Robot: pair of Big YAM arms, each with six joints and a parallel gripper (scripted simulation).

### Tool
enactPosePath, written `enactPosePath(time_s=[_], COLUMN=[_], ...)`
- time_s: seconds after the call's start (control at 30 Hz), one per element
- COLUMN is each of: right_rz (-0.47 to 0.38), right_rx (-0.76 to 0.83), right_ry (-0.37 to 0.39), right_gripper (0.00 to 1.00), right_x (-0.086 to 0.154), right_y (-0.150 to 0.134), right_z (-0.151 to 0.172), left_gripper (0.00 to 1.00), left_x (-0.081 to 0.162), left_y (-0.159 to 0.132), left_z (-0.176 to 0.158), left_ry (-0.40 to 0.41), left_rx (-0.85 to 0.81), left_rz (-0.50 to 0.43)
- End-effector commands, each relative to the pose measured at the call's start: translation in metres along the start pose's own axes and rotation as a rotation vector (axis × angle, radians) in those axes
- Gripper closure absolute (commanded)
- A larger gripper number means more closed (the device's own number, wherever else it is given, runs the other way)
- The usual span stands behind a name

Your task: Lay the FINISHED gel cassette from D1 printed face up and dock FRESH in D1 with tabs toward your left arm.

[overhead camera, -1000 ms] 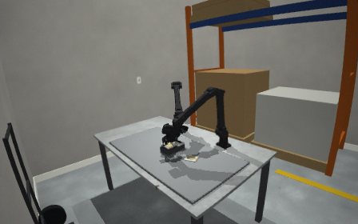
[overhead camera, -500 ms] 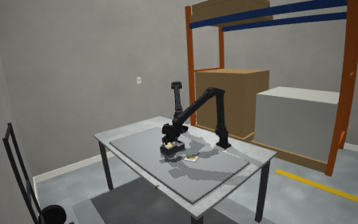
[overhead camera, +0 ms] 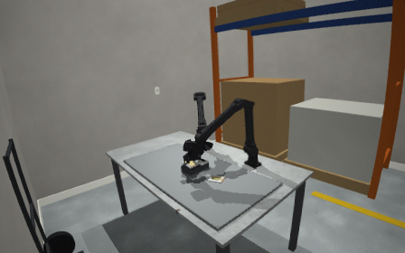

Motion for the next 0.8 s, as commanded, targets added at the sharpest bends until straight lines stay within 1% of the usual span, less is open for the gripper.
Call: enactPosePath(time_s=[0.0, 0.77], right_rz=[0.085, 0.085], right_rx=[0.041, 0.041], right_ry=[0.09, 0.09], right_gripper=[1.0, 1.0], right_x=[-0.0334, -0.0334], right_y=[-0.0248, -0.0248], right_z=[0.0338, 0.0338], left_gripper=[1.0, 1.0], left_x=[-0.002, -0.0039], left_y=[0.0118, 0.014], left_z=[0.007, 0.0099], left_ry=[0.013, 0.018], left_rx=[-0.025, -0.028], left_rz=[-0.011, -0.009])
Point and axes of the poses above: on each arm, the point where the finger pads meet when closed, its own x axis back along the fingers, its own z axis across the jaws, y = z × x, the point moved 7 cm from there along x, back along the fingers, and after that the axes turned 4 degrees about -x, right-handed, at the moved point
